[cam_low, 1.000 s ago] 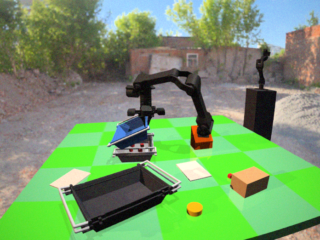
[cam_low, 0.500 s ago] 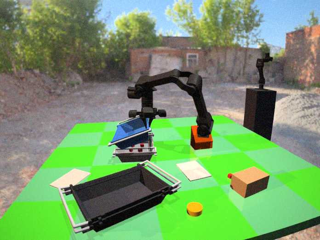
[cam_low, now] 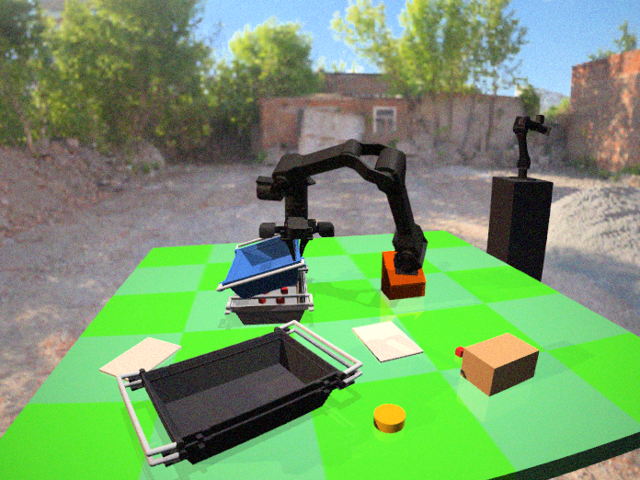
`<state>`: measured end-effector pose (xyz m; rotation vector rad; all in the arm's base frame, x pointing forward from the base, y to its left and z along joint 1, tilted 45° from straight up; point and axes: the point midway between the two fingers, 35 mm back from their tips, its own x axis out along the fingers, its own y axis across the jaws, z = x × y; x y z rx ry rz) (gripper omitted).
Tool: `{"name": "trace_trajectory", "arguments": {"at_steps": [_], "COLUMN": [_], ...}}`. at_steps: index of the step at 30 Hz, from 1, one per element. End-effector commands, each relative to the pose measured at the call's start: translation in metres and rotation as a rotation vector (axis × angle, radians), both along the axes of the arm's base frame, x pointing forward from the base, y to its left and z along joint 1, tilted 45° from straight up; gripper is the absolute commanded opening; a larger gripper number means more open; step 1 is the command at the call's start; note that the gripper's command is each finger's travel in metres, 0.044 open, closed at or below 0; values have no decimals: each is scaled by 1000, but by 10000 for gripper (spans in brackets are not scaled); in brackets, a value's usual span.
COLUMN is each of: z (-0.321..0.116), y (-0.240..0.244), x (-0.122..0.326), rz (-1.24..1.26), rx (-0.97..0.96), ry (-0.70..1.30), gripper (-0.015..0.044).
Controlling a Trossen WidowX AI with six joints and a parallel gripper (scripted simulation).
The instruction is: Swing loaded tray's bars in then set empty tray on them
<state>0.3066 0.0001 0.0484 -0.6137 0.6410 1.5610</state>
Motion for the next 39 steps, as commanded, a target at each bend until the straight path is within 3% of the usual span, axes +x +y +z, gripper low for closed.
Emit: {"name": "trace_trajectory", "arguments": {"at_steps": [1, 39], "z": [-4, -18], "y": [7, 21], "x": [-5, -14], "rz": [15, 15], "rx": [-5, -4], "ry": [13, 13], "gripper": [0, 0]}}
